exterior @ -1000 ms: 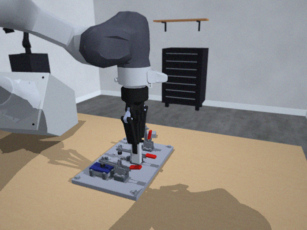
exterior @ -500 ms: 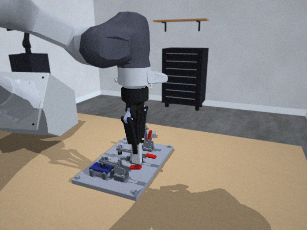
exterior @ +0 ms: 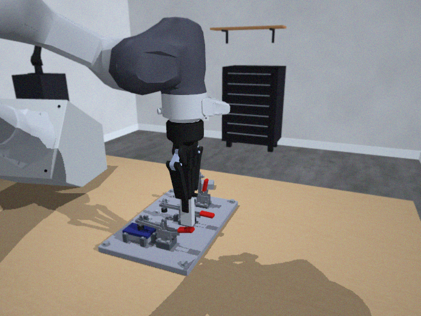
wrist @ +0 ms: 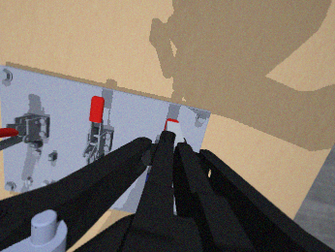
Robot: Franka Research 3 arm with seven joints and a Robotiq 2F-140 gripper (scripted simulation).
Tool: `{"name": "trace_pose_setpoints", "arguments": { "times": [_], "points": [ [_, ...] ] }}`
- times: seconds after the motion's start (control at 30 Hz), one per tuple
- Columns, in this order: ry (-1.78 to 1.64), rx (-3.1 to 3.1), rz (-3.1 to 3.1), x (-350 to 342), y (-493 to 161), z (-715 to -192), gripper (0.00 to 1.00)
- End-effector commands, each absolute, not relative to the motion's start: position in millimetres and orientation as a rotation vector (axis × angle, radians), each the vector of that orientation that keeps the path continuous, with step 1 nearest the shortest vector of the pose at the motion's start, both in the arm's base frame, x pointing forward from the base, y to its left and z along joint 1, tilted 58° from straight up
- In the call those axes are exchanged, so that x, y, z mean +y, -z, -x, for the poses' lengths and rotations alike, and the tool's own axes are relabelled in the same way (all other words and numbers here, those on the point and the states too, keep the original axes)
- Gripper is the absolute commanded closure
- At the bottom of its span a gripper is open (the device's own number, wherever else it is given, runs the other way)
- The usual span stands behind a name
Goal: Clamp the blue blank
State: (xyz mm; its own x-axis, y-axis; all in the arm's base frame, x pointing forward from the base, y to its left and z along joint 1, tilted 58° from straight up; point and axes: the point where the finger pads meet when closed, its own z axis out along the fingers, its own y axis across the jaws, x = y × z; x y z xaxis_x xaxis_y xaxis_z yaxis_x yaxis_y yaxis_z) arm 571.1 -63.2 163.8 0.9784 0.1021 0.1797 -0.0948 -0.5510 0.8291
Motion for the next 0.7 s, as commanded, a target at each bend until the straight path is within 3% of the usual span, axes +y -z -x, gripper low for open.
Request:
{"name": "trace_pose_setpoints", "arguments": {
  "times": [0.0,0.67],
  "points": [
    [-0.256,0.009,-2.139,-64.2,-163.1,-572.3,1.0],
    [-0.256,0.009,-2.139,-65.9,-162.0,-572.7,1.0]
  ]
}}
